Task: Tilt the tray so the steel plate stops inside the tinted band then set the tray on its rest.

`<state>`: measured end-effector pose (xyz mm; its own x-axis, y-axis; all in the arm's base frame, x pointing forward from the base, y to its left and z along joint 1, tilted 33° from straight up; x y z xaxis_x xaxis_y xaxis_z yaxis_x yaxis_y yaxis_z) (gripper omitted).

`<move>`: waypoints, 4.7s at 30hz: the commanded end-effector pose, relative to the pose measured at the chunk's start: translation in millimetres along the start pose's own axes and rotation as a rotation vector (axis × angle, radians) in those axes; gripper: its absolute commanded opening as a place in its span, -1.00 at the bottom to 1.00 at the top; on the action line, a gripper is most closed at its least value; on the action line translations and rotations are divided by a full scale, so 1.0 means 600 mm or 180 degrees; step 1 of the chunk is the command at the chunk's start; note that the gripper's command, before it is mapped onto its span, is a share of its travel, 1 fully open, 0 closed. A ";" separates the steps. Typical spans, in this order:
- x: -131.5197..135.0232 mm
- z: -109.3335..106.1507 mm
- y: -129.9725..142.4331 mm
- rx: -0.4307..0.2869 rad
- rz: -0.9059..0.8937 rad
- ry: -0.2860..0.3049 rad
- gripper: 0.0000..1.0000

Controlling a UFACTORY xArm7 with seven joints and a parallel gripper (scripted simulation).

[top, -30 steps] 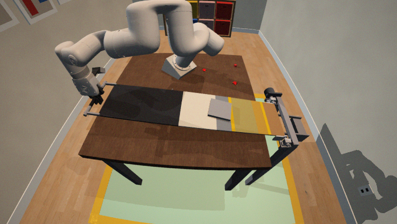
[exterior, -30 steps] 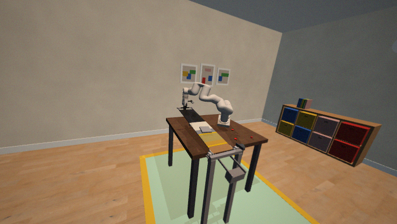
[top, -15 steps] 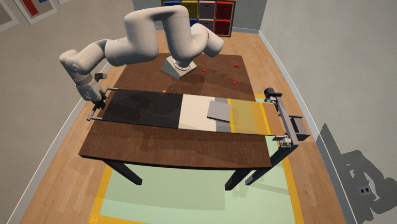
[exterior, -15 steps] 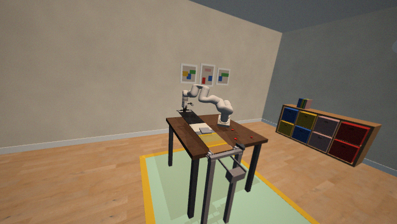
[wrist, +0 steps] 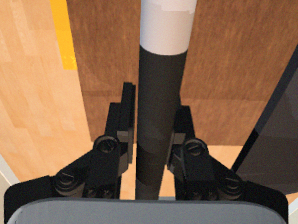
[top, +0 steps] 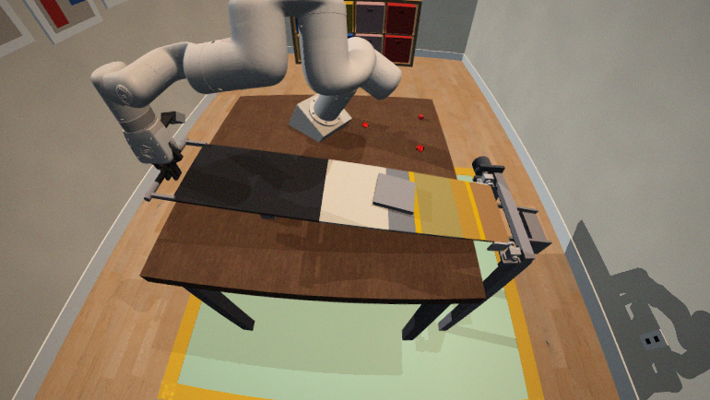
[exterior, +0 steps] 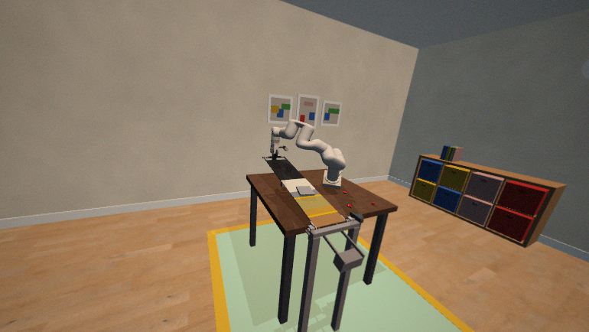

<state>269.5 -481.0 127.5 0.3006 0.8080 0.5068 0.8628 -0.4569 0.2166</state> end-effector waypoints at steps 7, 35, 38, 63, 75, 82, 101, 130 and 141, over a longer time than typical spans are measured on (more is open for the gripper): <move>-0.013 0.087 0.004 0.0002 -0.0002 -0.0023 -1.00; -0.013 0.095 0.004 0.0002 -0.0002 -0.0023 -1.00; -0.014 0.104 0.004 0.0002 -0.0002 -0.0023 -1.00; -0.001 -0.009 0.001 0.0002 -0.0002 -0.0023 -1.00; -0.015 0.109 0.004 0.0002 -0.0002 -0.0023 -1.00; -0.001 -0.008 0.001 0.0002 -0.0002 -0.0023 -1.00; -0.008 0.048 0.003 0.0002 -0.0002 -0.0023 -1.00; -0.004 0.017 0.002 0.0002 -0.0002 -0.0023 -1.00; -0.015 0.112 0.004 0.0002 -0.0002 -0.0023 -1.00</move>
<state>289.4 -466.1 82.0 0.3023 0.8096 0.5032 0.8647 -0.4550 0.2126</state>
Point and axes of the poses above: the point where the finger pads meet when closed, its own z axis out along the fingers, its own x axis across the jaws, y = z × x, the point moved 9 cm from there along -z, back along the fingers, and after that the axes turned 15 degrees about z, right-handed, at the moved point
